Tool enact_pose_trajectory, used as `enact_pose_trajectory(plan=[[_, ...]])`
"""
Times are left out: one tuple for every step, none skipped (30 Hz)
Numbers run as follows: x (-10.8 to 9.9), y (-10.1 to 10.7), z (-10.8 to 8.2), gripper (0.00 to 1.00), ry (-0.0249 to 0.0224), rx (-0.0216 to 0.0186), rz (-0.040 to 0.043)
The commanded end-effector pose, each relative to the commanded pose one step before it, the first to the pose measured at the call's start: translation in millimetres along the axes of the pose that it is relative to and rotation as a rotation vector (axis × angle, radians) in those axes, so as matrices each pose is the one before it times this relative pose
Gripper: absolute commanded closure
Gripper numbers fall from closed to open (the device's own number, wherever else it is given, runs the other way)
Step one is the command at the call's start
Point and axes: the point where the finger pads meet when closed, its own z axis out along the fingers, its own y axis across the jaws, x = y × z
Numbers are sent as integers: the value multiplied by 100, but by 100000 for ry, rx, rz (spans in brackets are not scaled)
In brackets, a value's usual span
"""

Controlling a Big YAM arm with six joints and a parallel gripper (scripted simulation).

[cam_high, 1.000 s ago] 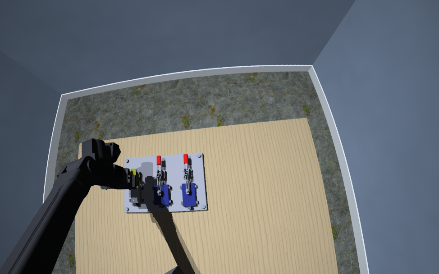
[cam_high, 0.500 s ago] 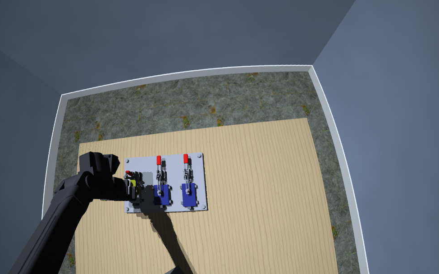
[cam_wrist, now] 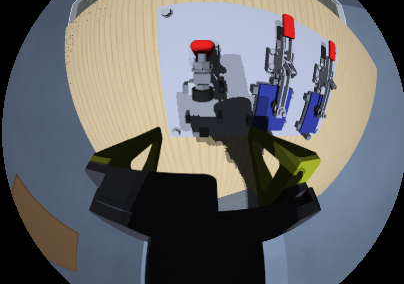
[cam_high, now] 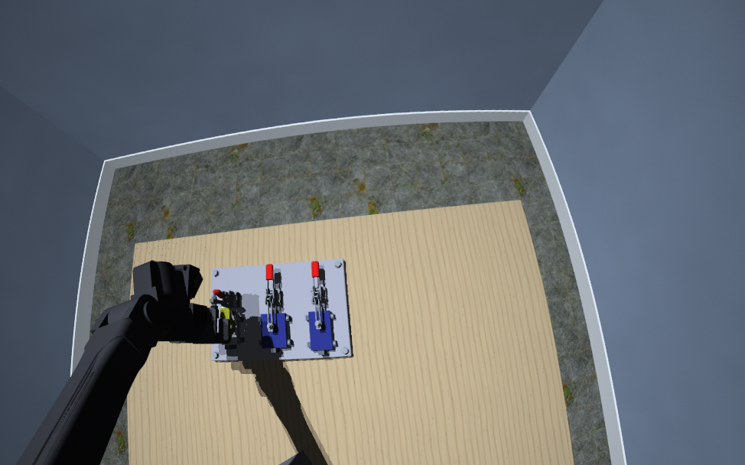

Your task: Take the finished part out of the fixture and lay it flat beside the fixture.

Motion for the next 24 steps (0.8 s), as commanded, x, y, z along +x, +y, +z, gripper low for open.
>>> enact_pose_trajectory(plan=[[-235,638,-874,8,-3770,-653,-576],[115,-34,415,8,762,224,4],[218,-64,714,8,1428,420,5],[223,-63,741,8,1442,416,6],[4,2,168,8,6,-10,7],[5,0,189,8,4,-2,7],[4,0,207,8,3,1,8],[0,0,0,8,0,0,0],[0,0,0,8,0,0,0],[6,-1,225,8,4,1,9],[5,-1,237,8,4,1,10],[7,-1,249,8,4,1,10],[6,-1,256,8,4,1,10],[7,-1,261,8,4,1,10],[6,-1,262,8,5,1,11],[6,-1,260,8,4,1,10],[6,-1,255,8,4,1,10],[6,-1,247,8,4,1,10],[6,-1,236,8,4,1,9],[5,-1,222,8,4,1,9],[5,-1,207,8,4,1,8],[5,-1,190,8,3,1,8],[4,-1,170,8,3,1,7],[4,-1,150,8,3,1,1]])
